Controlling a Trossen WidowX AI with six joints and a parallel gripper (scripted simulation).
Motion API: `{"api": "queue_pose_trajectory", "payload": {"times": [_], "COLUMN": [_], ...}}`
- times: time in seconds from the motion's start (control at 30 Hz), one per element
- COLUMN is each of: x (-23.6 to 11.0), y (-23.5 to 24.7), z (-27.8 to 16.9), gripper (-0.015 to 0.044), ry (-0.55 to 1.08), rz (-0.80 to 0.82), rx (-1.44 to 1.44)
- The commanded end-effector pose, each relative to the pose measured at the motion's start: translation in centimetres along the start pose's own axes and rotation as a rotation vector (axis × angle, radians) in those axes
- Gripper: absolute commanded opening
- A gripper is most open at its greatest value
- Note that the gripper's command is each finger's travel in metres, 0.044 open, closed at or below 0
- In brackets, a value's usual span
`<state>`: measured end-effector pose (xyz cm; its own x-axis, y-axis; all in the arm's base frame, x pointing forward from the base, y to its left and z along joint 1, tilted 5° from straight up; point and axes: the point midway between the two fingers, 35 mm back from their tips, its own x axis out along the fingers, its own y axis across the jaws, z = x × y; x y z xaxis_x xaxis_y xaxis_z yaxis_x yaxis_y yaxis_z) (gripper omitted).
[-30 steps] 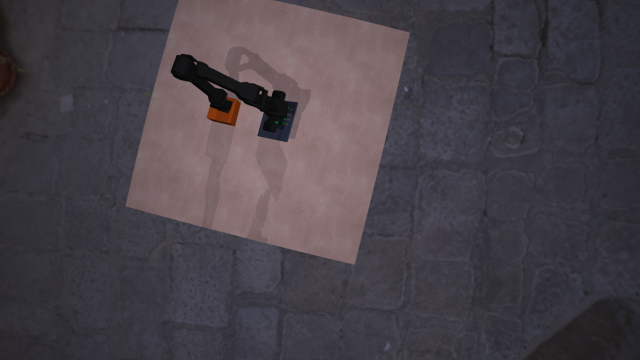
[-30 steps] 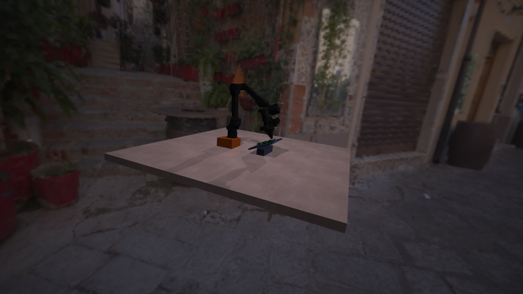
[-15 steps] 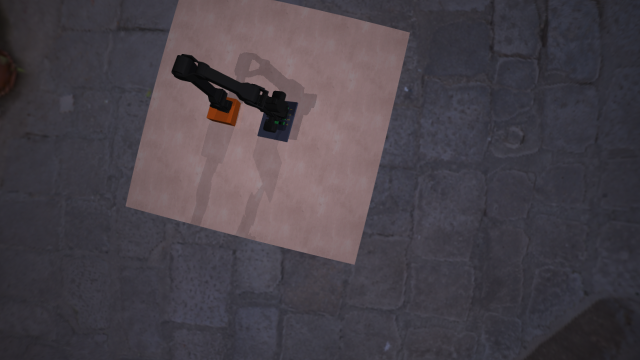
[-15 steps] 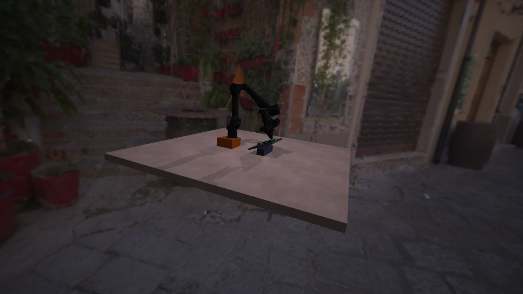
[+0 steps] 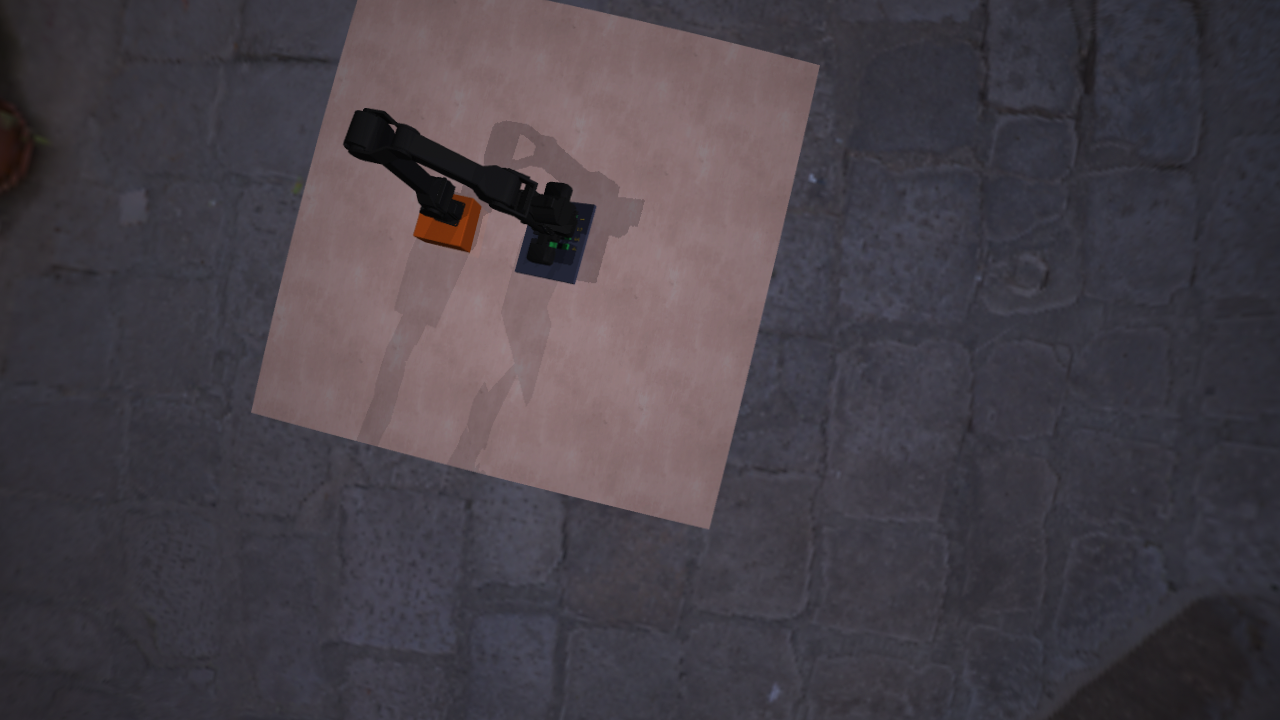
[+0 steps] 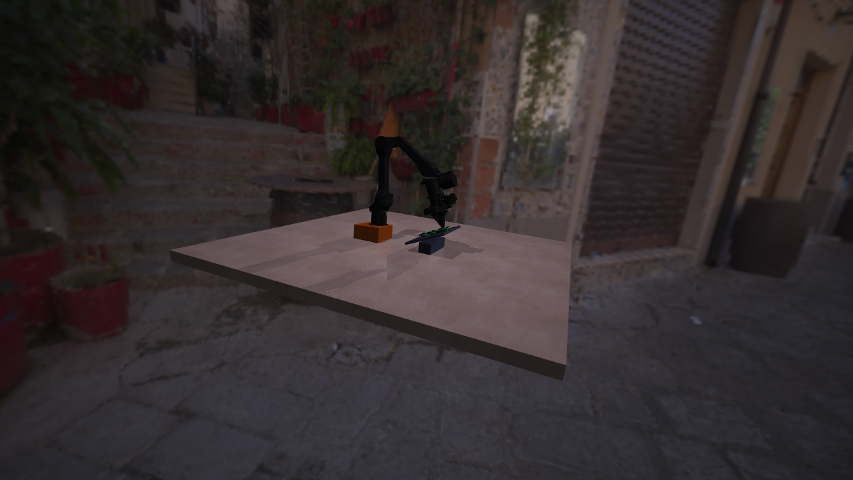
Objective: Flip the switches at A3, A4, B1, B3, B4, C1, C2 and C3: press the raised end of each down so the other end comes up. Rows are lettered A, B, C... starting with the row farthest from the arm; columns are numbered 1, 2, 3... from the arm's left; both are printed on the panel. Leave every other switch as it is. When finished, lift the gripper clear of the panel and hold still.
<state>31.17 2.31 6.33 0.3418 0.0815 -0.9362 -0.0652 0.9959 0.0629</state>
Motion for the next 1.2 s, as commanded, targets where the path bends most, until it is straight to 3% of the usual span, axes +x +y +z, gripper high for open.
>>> {"api": "queue_pose_trajectory", "payload": {"times": [0.0,1.07,1.17], "x": [0.1,0.5,-1.9], "y": [-0.1,-0.1,0.0], "z": [0.0,0.0,0.1], "gripper": [0.0,0.0,0.0], "ry": [-0.001,-0.001,-0.01], "rz": [-0.004,-0.004,-0.002], "rx": [0.003,0.003,0.001]}}
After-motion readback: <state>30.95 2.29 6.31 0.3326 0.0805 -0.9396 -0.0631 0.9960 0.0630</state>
